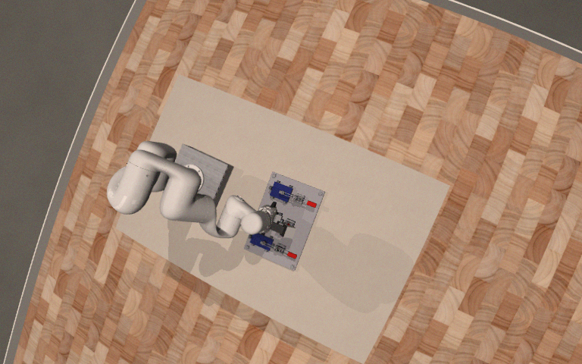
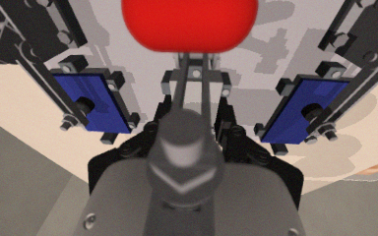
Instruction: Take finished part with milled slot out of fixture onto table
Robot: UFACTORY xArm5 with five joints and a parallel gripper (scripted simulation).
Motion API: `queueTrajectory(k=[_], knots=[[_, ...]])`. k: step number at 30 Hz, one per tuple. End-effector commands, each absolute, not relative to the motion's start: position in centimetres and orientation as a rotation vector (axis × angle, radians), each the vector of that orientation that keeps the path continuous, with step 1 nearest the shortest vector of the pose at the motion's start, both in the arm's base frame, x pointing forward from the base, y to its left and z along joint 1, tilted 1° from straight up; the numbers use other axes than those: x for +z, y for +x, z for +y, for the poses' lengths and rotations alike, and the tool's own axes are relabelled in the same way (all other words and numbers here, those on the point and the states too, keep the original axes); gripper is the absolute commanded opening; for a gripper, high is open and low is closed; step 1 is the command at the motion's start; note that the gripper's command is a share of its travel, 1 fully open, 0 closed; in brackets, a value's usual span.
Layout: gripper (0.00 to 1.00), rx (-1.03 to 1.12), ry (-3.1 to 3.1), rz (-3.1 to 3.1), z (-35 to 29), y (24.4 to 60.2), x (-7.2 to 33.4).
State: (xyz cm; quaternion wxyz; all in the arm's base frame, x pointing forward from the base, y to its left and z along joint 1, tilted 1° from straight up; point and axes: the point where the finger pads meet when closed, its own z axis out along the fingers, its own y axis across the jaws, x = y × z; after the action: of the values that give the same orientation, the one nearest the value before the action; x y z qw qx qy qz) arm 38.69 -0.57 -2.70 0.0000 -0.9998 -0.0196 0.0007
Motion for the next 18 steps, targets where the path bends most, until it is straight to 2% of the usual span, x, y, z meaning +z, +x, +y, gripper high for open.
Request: queueTrajectory(k=[1, 18], knots=[[0.0, -0.003, -3.141, -0.062, -0.57, 38.81, -2.62], [0.0, -0.003, -3.141, -0.062, -0.56, 38.81, -2.25]])
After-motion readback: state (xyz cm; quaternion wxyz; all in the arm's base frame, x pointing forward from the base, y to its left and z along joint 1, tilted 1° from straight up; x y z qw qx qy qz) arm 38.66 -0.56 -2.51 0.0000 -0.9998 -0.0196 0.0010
